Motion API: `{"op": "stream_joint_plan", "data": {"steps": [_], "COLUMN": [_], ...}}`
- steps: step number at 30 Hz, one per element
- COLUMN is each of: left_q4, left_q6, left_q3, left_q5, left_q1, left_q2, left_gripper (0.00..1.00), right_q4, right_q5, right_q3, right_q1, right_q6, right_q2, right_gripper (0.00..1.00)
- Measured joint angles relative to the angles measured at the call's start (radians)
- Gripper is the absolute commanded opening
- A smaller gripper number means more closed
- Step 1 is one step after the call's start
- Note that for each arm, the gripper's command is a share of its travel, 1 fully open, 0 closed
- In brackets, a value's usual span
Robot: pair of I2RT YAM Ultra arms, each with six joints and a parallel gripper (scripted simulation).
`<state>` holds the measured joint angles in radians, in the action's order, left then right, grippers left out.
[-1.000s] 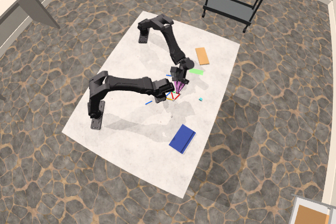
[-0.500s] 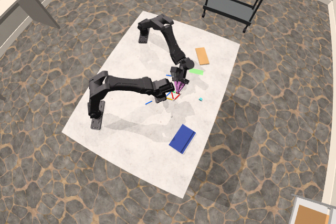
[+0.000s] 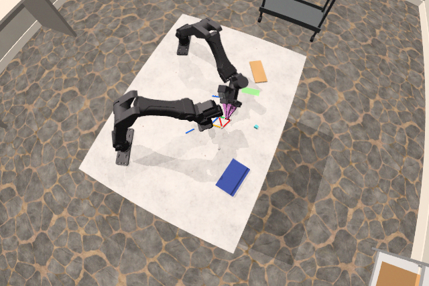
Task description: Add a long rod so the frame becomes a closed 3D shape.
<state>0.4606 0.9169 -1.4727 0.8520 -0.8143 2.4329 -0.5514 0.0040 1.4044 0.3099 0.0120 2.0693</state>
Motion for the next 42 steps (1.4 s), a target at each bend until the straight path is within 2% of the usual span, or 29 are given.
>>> {"op": "stream_joint_plan", "data": {"steps": [34, 42], "left_q4": [0.003, 0.004], "left_q6": [0.000, 0.000], "left_q3": [0.000, 0.000], "left_q5": [-0.011, -0.013], "left_q1": [0.002, 0.001], "left_q2": [0.000, 0.000], "left_gripper": [0.00, 0.00], "right_q4": [0.003, 0.059], "right_q5": [0.000, 0.001], "right_q3": [0.018, -0.002], "right_q1": [0.000, 0.000], "right_q6": [0.000, 0.000], "right_q2": [-0.039, -0.073], "right_gripper": [0.00, 0.00]}}
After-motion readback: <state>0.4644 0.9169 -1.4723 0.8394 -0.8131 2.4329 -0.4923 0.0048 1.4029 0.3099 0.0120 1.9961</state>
